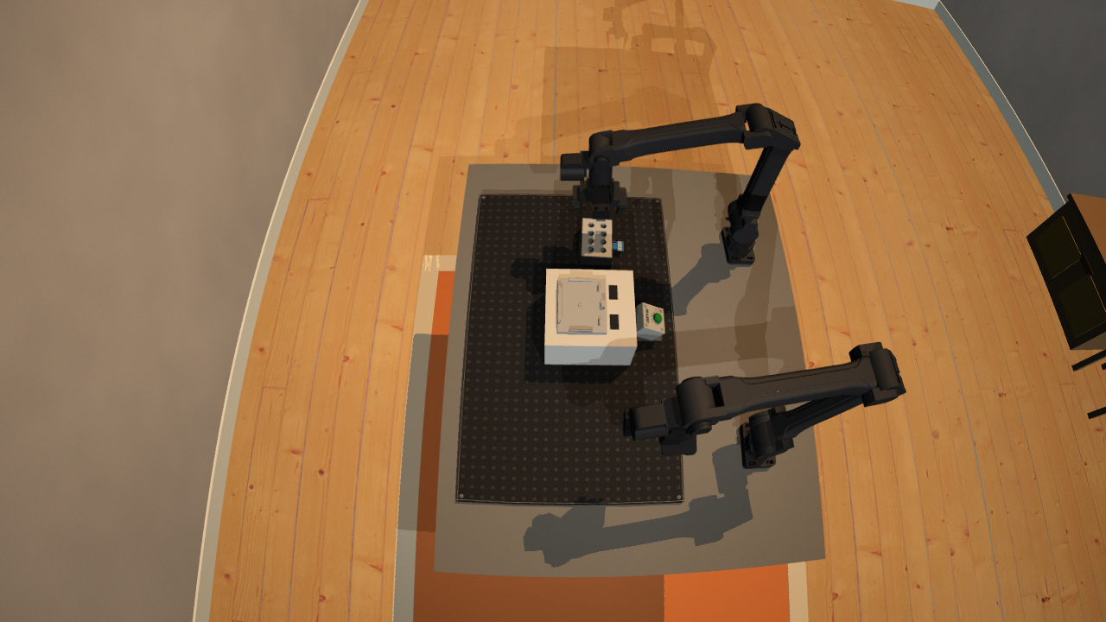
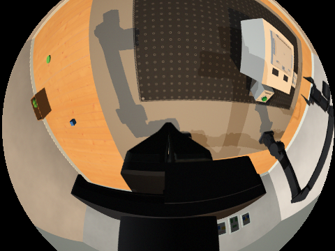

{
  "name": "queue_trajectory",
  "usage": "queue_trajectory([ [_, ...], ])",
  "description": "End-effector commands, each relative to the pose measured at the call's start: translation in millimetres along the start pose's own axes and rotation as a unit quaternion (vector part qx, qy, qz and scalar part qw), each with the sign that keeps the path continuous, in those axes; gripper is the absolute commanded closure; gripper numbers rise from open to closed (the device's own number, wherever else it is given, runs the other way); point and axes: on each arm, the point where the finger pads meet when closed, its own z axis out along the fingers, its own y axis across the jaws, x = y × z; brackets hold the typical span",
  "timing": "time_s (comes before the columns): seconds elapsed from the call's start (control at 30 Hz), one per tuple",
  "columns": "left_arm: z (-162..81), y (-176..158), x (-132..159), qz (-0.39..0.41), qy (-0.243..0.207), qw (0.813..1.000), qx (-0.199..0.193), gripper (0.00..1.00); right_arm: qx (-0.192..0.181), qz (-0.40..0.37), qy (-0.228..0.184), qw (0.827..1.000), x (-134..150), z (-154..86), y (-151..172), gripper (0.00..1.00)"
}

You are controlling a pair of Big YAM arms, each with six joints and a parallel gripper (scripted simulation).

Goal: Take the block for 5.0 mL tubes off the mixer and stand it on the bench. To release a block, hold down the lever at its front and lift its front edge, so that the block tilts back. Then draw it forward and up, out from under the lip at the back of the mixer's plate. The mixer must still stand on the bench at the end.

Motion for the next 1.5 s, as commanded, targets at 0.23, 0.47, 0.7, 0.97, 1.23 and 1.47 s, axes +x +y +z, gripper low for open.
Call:
queue_trajectory([
  [0.23,-9,-2,-2,0.001,-0.022,1.000,-0.004,1.00,0.020,0.002,0.002,1.000,6,-35,-21,0.00],
  [0.47,-9,-2,-2,0.001,-0.022,1.000,-0.004,1.00,0.029,0.011,0.002,1.000,6,-51,-20,0.00],
  [0.7,-9,-2,-1,0.001,-0.021,1.000,-0.004,1.00,0.045,-0.002,0.003,0.999,-6,-76,-18,0.00],
  [0.97,-9,-2,-1,0.001,-0.021,1.000,-0.004,1.00,0.024,0.009,0.002,1.000,3,-72,-15,0.00],
  [1.23,-10,-2,-1,0.001,-0.021,1.000,-0.004,1.00,0.025,0.011,0.002,1.000,5,-82,-16,0.00],
  [1.47,-10,-2,-1,0.001,-0.021,1.000,-0.004,1.00,0.042,0.002,0.002,0.999,-3,-110,-13,0.00],
])
